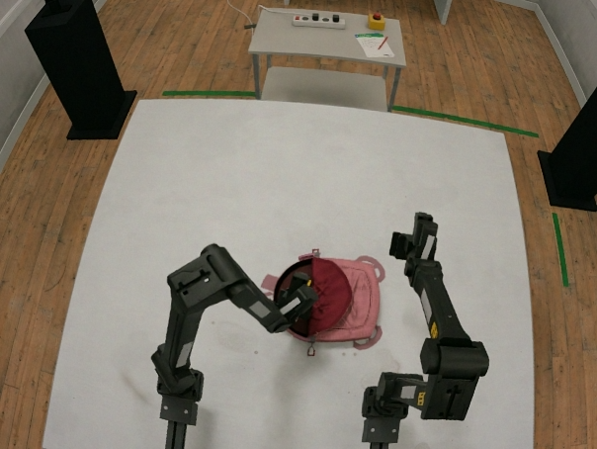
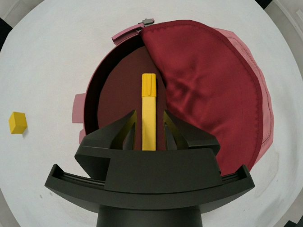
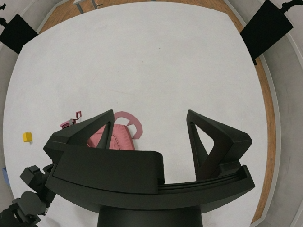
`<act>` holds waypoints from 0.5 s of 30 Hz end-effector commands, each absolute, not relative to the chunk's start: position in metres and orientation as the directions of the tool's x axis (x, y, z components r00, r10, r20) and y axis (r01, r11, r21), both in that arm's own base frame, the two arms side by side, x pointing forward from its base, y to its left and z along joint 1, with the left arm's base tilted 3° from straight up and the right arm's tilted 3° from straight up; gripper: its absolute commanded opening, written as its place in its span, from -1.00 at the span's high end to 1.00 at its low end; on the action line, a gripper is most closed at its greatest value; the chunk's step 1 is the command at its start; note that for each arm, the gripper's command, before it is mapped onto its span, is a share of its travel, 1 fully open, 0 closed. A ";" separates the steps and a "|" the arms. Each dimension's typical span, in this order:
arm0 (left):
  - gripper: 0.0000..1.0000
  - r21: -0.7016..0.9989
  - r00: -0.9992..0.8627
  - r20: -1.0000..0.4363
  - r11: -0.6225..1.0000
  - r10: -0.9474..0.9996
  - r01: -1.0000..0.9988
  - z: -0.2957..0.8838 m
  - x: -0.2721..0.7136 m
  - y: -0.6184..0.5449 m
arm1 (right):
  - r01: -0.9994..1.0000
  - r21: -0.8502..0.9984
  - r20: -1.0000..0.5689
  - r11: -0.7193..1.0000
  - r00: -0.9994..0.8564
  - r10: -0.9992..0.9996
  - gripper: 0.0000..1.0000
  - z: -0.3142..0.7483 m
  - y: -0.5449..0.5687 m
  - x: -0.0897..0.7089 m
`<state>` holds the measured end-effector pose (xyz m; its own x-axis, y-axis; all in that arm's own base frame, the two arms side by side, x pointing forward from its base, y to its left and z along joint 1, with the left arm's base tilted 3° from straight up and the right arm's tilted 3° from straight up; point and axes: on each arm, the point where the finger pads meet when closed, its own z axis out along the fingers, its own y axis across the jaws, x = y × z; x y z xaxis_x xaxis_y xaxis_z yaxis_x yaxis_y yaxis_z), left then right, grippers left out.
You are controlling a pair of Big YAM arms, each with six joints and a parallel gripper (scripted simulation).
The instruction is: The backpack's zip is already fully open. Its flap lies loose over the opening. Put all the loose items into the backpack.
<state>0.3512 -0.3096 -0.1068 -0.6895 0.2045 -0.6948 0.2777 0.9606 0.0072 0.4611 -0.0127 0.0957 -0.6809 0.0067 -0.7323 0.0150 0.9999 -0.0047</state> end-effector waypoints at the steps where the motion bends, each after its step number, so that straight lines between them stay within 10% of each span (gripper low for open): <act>1: 0.34 -0.006 -0.686 -0.704 0.964 0.186 0.268 -0.092 0.354 -0.313 | 0.012 -0.006 -0.766 1.000 -0.643 0.003 -0.80 0.117 -0.012 0.477; 2: -0.51 -0.003 -0.681 -0.706 0.961 0.192 0.275 -0.096 0.356 -0.316 | 0.012 -0.006 -0.766 1.000 -0.643 0.003 -0.80 0.117 -0.012 0.477; 15: -0.51 -0.003 -0.681 -0.706 0.961 0.192 0.275 -0.096 0.356 -0.315 | 0.012 -0.006 -0.766 1.000 -0.643 0.003 -0.80 0.117 -0.012 0.477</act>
<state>0.3514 -0.3097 -0.1037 -0.6891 0.2041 -0.6953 0.2773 0.9608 0.0072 0.4611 -0.0127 0.0957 -0.6809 0.0067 -0.7323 0.0150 0.9999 -0.0047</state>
